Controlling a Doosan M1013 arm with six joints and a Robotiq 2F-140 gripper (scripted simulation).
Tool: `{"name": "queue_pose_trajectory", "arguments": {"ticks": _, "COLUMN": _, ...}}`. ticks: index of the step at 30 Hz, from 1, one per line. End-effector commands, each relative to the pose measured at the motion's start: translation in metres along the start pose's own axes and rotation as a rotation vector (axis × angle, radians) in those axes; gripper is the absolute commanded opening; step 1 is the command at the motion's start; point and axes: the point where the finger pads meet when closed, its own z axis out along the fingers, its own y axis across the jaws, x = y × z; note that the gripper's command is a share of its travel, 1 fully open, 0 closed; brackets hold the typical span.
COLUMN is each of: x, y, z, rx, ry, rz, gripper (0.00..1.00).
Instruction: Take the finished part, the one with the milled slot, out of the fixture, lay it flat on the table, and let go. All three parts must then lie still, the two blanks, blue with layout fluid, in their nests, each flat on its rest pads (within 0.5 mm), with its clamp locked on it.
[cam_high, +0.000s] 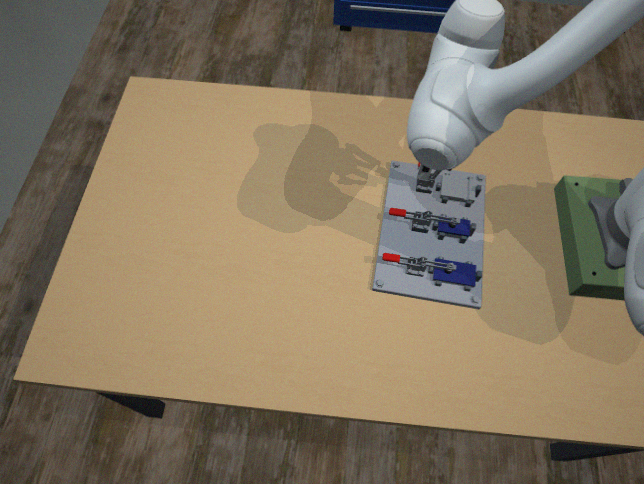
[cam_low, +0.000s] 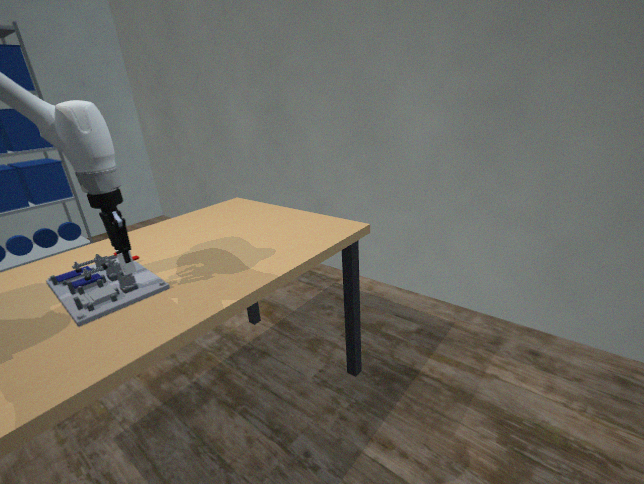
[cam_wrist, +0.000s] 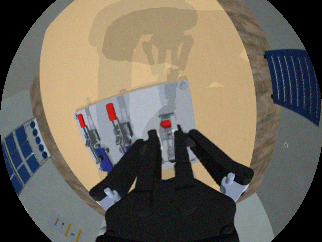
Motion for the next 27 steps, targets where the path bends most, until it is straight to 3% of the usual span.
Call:
{"name": "queue_pose_trajectory", "arguments": {"ticks": 1, "x": -0.0045, "y": -0.0006, "z": 0.0004, "rx": 0.004, "ry": -0.006, "rz": -0.003, "gripper": 0.11}}
{"name": "queue_pose_trajectory", "arguments": {"ticks": 27, "x": -0.0068, "y": -0.0007, "z": -0.0003, "rx": 0.006, "ry": -0.01, "rz": -0.007, "gripper": 0.11}}
